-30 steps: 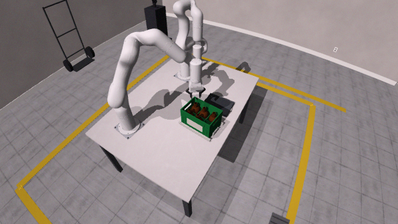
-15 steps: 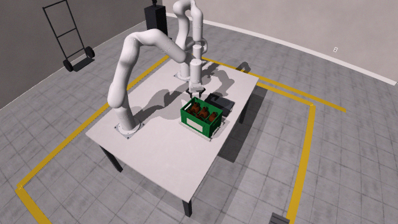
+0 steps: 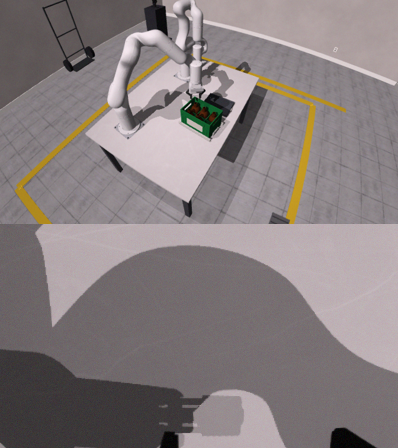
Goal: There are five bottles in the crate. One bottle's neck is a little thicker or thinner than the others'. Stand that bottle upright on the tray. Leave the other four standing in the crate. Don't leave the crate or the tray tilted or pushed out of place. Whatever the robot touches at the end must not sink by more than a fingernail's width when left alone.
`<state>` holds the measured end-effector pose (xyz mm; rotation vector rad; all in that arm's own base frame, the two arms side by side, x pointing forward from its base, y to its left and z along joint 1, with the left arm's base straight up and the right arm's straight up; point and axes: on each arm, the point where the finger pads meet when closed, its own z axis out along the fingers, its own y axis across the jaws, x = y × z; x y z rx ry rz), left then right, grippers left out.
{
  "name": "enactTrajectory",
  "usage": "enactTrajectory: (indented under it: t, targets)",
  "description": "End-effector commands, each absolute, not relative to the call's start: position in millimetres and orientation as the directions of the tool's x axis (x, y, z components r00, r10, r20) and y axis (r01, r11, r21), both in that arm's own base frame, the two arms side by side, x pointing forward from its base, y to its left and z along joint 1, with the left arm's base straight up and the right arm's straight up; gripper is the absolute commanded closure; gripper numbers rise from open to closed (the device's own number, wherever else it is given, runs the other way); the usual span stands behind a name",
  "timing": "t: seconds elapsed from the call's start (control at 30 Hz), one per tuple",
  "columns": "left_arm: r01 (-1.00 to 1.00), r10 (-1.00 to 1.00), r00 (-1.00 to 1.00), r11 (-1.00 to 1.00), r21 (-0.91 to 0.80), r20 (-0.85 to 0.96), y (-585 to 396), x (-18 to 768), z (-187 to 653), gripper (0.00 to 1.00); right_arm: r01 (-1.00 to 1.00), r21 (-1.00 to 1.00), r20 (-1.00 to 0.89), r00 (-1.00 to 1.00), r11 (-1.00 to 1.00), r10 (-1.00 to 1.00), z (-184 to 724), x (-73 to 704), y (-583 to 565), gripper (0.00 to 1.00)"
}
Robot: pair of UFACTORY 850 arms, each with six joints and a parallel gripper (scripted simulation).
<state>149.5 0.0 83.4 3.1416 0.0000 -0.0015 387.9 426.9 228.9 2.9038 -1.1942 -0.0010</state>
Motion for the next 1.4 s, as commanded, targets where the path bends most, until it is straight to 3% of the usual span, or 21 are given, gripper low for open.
enactTrajectory:
  t: [0.0, 1.37]
  targets:
    - [0.000, 0.000, 1.000, -1.000, 0.000, 0.000, 0.0, 150.0, 83.5, 0.00, -0.704, 0.000, 0.000, 0.711, -0.711, -0.704, 225.7, 388.4, 427.5, 0.34]
    - [0.000, 0.000, 1.000, -1.000, 0.000, 0.000, 0.0, 150.0, 83.5, 0.00, -0.704, 0.000, 0.000, 0.711, -0.711, -0.704, 199.5, 388.5, 427.6, 0.34]
